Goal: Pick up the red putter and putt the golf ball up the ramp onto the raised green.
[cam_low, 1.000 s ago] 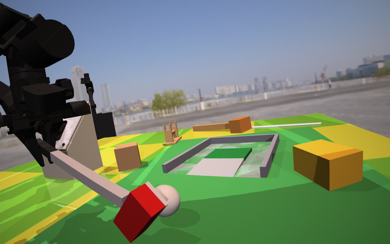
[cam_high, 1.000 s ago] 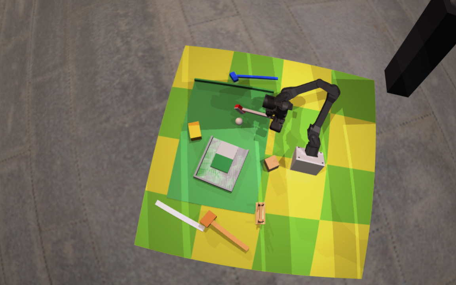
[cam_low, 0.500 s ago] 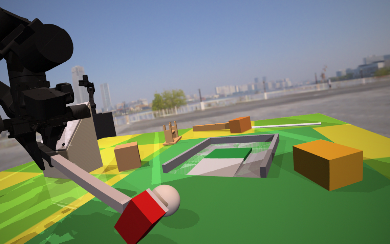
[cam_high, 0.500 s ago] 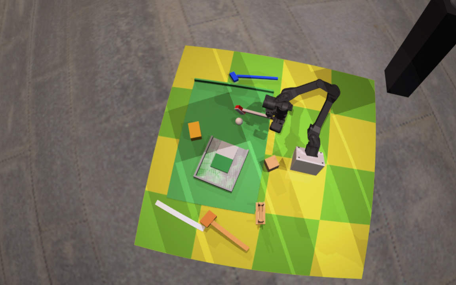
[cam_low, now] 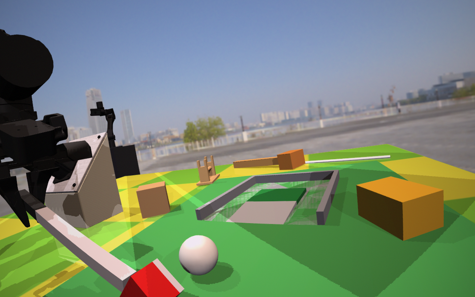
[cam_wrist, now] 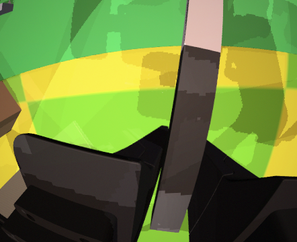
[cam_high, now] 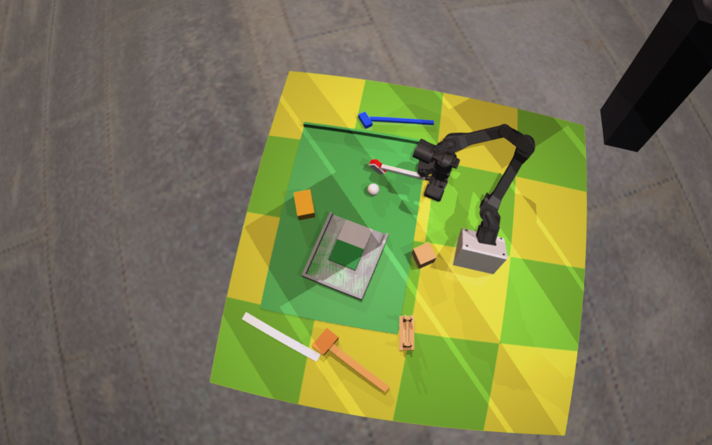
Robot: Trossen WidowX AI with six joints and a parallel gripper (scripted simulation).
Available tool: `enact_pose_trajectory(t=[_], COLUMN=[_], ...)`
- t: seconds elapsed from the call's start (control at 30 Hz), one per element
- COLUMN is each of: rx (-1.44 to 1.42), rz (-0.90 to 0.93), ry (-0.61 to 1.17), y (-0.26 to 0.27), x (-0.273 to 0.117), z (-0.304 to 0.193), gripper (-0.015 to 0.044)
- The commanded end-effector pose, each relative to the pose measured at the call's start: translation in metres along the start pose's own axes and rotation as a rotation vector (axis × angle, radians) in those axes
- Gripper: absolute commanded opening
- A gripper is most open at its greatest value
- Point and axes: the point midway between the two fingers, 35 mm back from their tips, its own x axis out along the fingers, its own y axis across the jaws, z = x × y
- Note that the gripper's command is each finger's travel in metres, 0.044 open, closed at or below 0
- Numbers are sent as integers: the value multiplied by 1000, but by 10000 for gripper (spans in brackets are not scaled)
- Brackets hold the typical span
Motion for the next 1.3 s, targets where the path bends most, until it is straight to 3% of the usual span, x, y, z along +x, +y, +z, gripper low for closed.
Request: enact_pose_trajectory(t=[0.0, 0.13, 0.47, 0.7, 1.07, 1.27], rx=[0, 0, 3, 3, 3, -6], rz=[0, 6, 8, 9, 9, 5], ry=[0, -1, -6, -6, -5, 0], y=[0, 9, 134, 136, 136, 136], x=[0, 0, -2, -7, -61, -53], z=[0, 3, 1, 1, 1, 0], gripper=[0, 0, 0, 0, 0, 0])
